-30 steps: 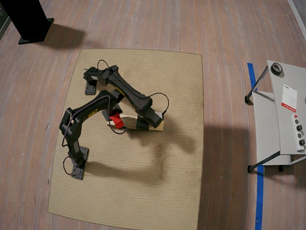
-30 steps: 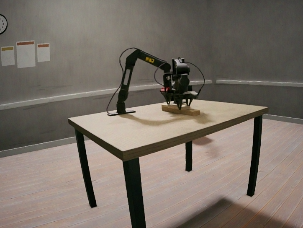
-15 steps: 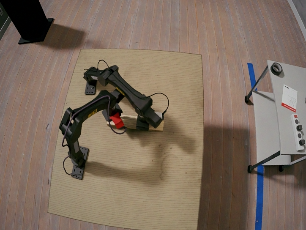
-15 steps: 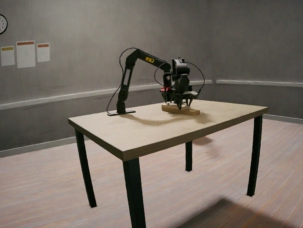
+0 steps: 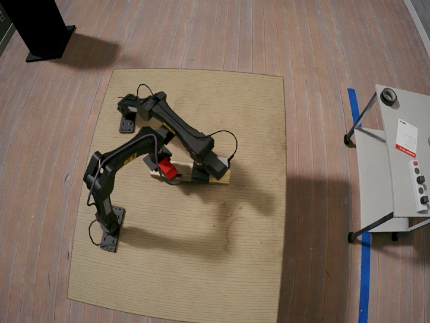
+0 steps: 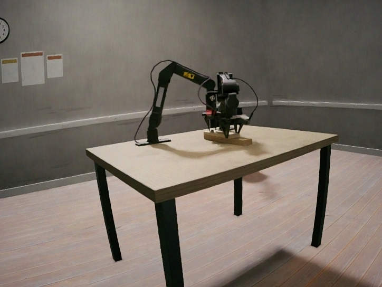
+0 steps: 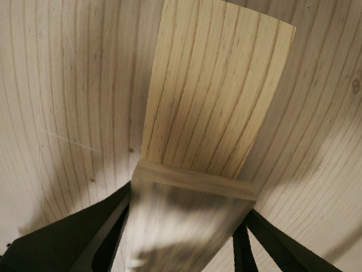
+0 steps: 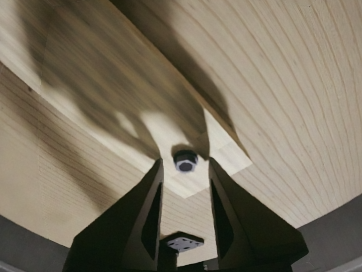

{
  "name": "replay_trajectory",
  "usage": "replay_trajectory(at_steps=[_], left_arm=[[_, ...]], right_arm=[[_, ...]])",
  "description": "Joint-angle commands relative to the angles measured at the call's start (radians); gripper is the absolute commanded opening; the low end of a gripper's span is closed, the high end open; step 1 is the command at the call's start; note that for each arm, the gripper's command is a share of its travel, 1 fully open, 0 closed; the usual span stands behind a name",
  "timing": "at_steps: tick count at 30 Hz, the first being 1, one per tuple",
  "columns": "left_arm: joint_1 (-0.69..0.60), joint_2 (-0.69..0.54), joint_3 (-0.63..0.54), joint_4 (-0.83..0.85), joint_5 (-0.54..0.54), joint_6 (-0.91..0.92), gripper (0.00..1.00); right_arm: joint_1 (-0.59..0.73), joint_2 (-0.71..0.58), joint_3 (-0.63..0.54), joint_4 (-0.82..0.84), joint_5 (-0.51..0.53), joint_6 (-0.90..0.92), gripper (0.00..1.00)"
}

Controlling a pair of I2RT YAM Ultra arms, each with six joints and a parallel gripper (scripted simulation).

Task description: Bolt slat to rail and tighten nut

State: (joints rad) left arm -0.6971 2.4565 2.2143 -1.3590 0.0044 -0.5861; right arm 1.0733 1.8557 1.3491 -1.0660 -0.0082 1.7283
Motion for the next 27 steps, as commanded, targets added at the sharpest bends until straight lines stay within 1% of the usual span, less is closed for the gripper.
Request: replay_trajectory(at_steps=[1, 5, 7, 8, 22, 24, 25, 27], left_arm=[[0.000, -0.010, 0.005, 0.000, 0.000, 0.000, 0.72], [0.000, -0.010, 0.005, 0.000, 0.000, 0.000, 0.72], [0.000, -0.010, 0.005, 0.000, 0.000, 0.000, 0.72], [0.000, -0.010, 0.005, 0.000, 0.000, 0.000, 0.72], [0.000, -0.010, 0.005, 0.000, 0.000, 0.000, 0.72], [0.000, -0.010, 0.005, 0.000, 0.000, 0.000, 0.72], [0.000, -0.010, 0.005, 0.000, 0.000, 0.000, 0.72], [0.000, -0.010, 0.005, 0.000, 0.000, 0.000, 0.72]], right_arm=[[0.006, -0.008, 0.006, -0.002, 0.013, -0.248, 0.34], [0.006, -0.009, 0.007, -0.004, 0.013, -0.430, 0.34], [0.006, -0.009, 0.007, -0.004, 0.013, -0.430, 0.34], [0.006, -0.009, 0.008, -0.004, 0.013, -0.547, 0.34], [0.006, -0.011, 0.010, -0.008, 0.015, -1.180, 0.34], [0.006, -0.011, 0.010, -0.008, 0.015, -1.180, 0.34], [0.006, -0.011, 0.010, -0.008, 0.015, -1.296, 0.34], [0.006, -0.011, 0.011, -0.009, 0.016, -1.383, 0.34]])
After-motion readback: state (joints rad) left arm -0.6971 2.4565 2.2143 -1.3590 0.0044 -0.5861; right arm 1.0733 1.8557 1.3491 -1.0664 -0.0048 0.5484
